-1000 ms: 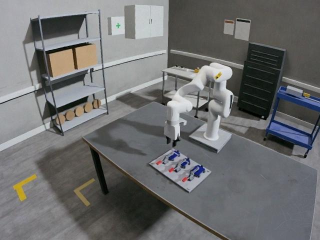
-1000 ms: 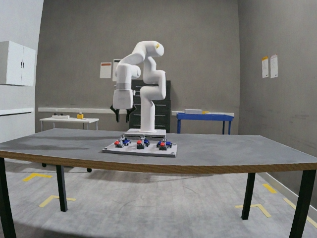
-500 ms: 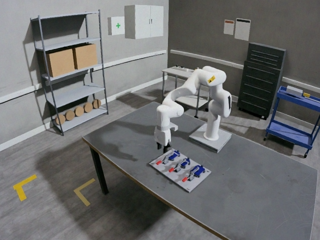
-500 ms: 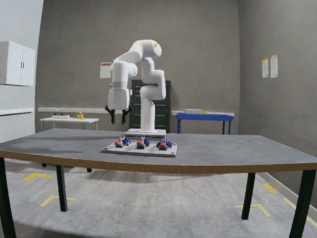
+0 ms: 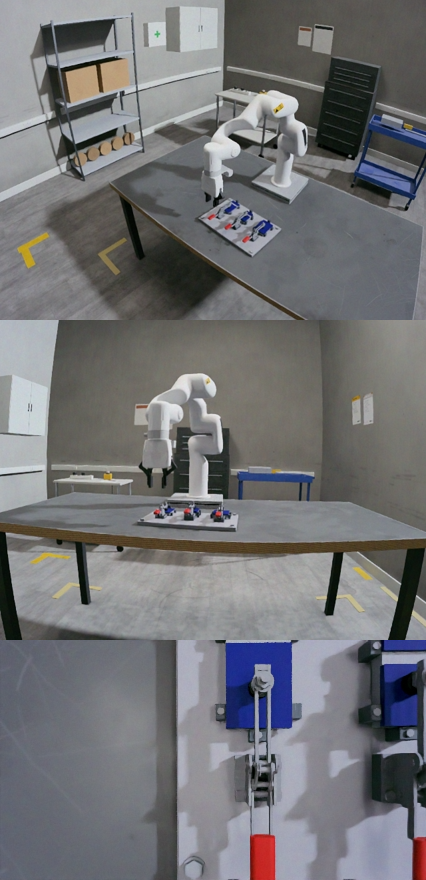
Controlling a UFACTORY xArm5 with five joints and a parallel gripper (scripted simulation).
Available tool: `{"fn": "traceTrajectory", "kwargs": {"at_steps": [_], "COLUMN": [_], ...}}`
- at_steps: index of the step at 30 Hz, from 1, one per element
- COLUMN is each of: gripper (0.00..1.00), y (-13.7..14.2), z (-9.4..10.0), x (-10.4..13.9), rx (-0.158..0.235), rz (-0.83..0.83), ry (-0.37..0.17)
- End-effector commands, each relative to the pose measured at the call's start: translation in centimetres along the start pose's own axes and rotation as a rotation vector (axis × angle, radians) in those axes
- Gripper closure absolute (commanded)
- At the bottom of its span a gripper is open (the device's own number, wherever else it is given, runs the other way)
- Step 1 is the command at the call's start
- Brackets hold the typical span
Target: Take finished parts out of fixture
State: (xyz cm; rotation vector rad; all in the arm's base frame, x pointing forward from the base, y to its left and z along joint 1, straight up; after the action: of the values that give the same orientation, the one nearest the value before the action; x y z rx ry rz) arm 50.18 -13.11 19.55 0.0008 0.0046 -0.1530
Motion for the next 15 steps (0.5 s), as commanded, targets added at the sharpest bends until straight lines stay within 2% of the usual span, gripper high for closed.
{"fn": "traceTrajectory", "kwargs": {"at_steps": [1, 7, 15], "gripper": [0.52, 0.52, 0.52], "y": [0.0, 0.0, 0.0], "z": [-0.1, -1.1, -4.0], "x": [0.1, 0.1, 0.1], "rx": [0.000, 0.000, 0.000], "rz": [0.000, 0.000, 0.000], "ry": [-0.003, -0.003, -0.003]}}
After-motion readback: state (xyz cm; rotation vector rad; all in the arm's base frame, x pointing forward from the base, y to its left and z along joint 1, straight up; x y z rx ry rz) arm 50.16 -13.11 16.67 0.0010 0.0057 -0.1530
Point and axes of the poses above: the point where the finger pads meet when closed, its own z axis back along the fingers, its own y axis across the jaws, x = y × z, the point moved 8 cm from there along z, back along the fingers, and after that the axes turned 2 degrees about -z, right-handed, at the moved point
